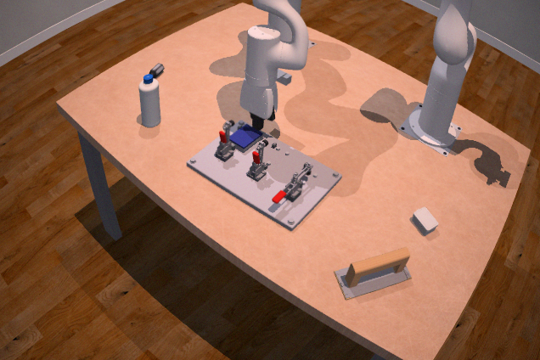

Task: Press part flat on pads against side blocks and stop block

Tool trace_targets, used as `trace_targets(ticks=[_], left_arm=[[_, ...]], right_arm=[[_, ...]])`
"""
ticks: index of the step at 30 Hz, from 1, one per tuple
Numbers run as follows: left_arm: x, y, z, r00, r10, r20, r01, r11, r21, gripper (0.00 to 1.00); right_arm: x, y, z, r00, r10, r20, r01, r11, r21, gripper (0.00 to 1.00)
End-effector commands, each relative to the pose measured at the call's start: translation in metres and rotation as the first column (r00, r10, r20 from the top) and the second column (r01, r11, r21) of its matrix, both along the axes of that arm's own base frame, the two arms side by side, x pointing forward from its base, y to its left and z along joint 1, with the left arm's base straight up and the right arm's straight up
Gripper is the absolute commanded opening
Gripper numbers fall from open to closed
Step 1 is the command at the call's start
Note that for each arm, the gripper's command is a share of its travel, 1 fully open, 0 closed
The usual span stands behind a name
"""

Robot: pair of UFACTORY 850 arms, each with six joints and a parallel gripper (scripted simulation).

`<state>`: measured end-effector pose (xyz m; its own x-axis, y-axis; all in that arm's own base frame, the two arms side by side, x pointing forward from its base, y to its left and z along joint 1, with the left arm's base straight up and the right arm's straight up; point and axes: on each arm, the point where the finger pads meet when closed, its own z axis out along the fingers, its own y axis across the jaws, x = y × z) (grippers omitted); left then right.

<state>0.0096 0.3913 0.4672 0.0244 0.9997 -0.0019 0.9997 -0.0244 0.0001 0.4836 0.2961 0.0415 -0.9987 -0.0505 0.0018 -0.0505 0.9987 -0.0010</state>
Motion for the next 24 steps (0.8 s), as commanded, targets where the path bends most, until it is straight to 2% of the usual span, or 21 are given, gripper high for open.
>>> trace_targets(ticks=[1,24], left_arm=[[0.0000,0.0004,0.0009,1.000,0.000,0.000,0.000,1.000,0.002,1.00],[0.0000,0.0004,0.0009,1.000,0.000,0.000,0.000,1.000,0.002,1.00]], right_arm=[[0.0026,0.0006,0.0009,1.000,0.000,0.002,0.000,1.000,0.001,0.00],[0.0047,0.0007,0.0009,1.000,0.000,0.002,0.000,1.000,0.001,0.00]])
